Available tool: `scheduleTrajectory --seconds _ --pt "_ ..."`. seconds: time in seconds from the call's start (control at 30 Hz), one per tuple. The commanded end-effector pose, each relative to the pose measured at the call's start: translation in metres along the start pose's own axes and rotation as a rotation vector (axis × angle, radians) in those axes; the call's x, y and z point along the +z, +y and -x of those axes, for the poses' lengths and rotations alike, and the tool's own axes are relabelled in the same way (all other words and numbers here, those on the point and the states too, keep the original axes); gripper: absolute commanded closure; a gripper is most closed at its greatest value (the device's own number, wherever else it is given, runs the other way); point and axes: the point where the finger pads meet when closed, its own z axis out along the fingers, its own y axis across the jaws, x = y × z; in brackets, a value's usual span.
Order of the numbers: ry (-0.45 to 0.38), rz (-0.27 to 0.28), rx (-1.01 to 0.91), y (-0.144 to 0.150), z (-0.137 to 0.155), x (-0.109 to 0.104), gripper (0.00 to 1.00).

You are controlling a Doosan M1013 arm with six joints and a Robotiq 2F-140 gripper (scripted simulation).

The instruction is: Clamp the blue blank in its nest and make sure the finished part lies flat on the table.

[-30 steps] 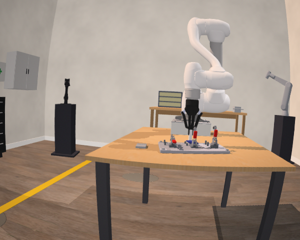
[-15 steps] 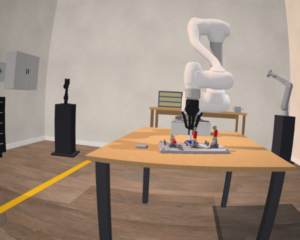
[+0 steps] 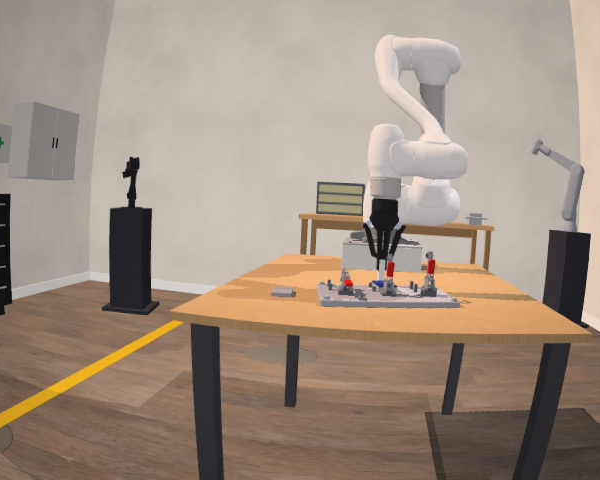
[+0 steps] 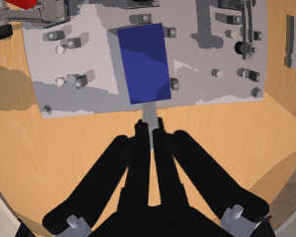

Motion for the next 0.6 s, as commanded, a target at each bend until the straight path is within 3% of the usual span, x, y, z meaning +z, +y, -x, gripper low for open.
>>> scheduleTrajectory --seconds 0.0,0.57 --pt "0.000 0.000 0.000 0.0000 -0.0008 -0.0001 1.00" --pt "0.000 0.000 0.000 -0.0001 -0.0046 -0.0001 1.00"
